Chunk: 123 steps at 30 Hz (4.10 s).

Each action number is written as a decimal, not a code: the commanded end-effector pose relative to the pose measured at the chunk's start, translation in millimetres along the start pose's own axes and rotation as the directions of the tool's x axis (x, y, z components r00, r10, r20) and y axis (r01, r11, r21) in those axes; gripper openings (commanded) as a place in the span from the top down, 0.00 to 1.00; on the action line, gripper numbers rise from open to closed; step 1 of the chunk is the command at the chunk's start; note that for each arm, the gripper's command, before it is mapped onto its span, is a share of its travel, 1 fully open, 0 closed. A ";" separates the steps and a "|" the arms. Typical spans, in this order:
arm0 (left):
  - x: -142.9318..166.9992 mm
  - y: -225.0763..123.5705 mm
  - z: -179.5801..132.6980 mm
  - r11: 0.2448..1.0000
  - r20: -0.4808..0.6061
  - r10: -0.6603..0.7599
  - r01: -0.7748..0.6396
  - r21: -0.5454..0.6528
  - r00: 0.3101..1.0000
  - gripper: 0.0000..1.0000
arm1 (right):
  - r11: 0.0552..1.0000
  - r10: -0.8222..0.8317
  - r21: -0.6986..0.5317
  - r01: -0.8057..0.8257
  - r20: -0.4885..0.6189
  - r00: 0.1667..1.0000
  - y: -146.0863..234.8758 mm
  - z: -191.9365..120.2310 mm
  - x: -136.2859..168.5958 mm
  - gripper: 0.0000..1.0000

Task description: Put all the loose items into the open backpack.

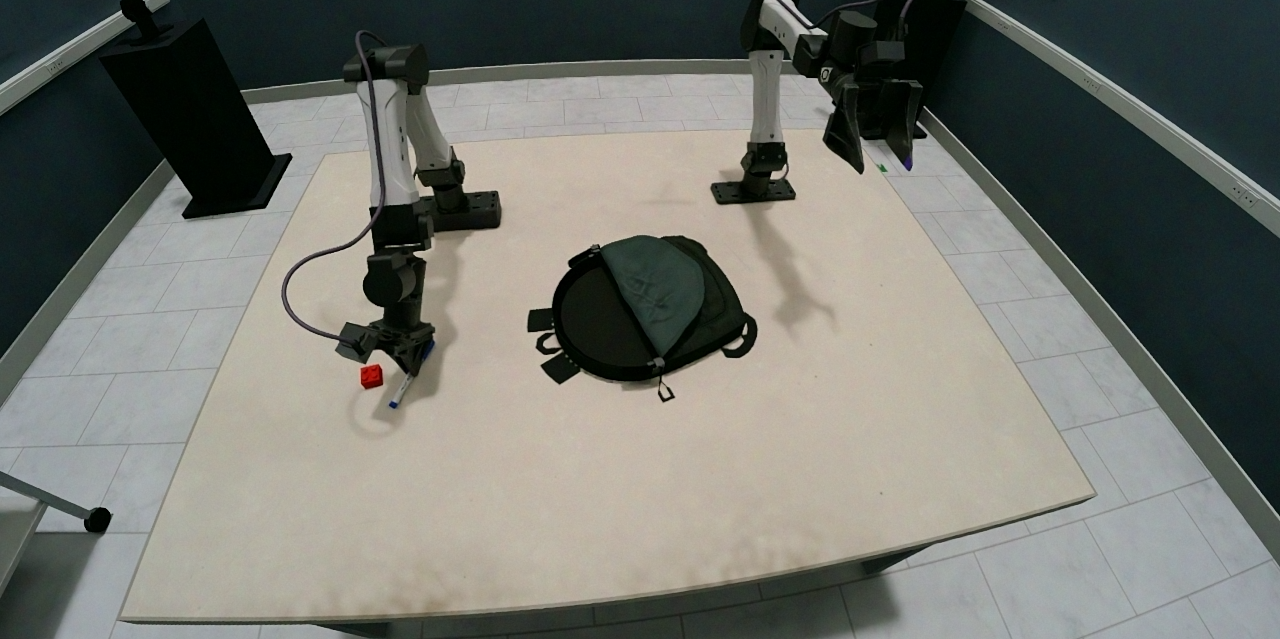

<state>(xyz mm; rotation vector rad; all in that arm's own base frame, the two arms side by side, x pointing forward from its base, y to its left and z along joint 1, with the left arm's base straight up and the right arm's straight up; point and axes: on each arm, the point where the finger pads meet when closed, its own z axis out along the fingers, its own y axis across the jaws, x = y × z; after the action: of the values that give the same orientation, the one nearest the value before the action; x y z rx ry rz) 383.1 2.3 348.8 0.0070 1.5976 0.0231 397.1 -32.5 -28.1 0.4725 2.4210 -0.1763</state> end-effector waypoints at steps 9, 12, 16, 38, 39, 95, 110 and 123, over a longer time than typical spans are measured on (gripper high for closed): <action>-7.0 0.2 -1.1 1.000 0.018 -0.002 0.002 -0.001 1.000 0.10 | 1.000 0.005 -0.008 -0.005 0.032 0.999 4.0 -2.8 -8.2 0.94; -7.0 0.2 -1.1 1.000 0.018 -0.002 0.002 -0.001 1.000 0.10 | 1.000 0.005 -0.009 -0.005 0.032 0.999 4.0 -2.9 -8.1 0.94; -7.0 0.2 -1.1 1.000 0.018 -0.002 0.002 -0.001 1.000 0.10 | 1.000 0.015 -0.015 -0.014 0.060 0.998 8.2 -21.7 -30.2 0.94; -7.0 0.2 -1.1 1.000 0.018 -0.002 0.002 -0.001 1.000 0.10 | 1.000 0.013 -0.018 -0.012 0.061 0.998 5.9 -103.6 -91.0 0.94; -7.0 0.2 -1.1 1.000 0.018 -0.002 0.002 -0.001 1.000 0.10 | 1.000 0.013 -0.018 -0.012 0.061 0.998 5.6 -105.3 -91.6 0.94; -7.0 0.2 -1.1 1.000 0.018 -0.002 0.002 -0.001 1.000 0.10 | 0.766 -0.493 -0.400 0.502 0.134 0.859 286.1 -197.6 97.7 0.94; -7.0 0.2 -1.1 1.000 0.018 -0.002 0.002 -0.001 1.000 0.10 | 0.757 -0.483 -0.420 0.501 0.156 0.861 303.0 -186.5 106.5 0.94; -7.0 0.2 -1.1 1.000 0.018 -0.002 0.002 -0.001 1.000 0.10 | 0.758 -0.451 -0.439 0.482 0.180 0.874 302.3 -202.1 85.7 0.94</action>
<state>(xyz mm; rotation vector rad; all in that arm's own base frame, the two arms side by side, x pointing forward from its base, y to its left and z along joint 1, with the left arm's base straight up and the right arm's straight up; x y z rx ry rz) 383.1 2.3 348.8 0.0070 1.5976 0.0231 318.4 312.7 41.2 -0.4012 2.4291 0.1276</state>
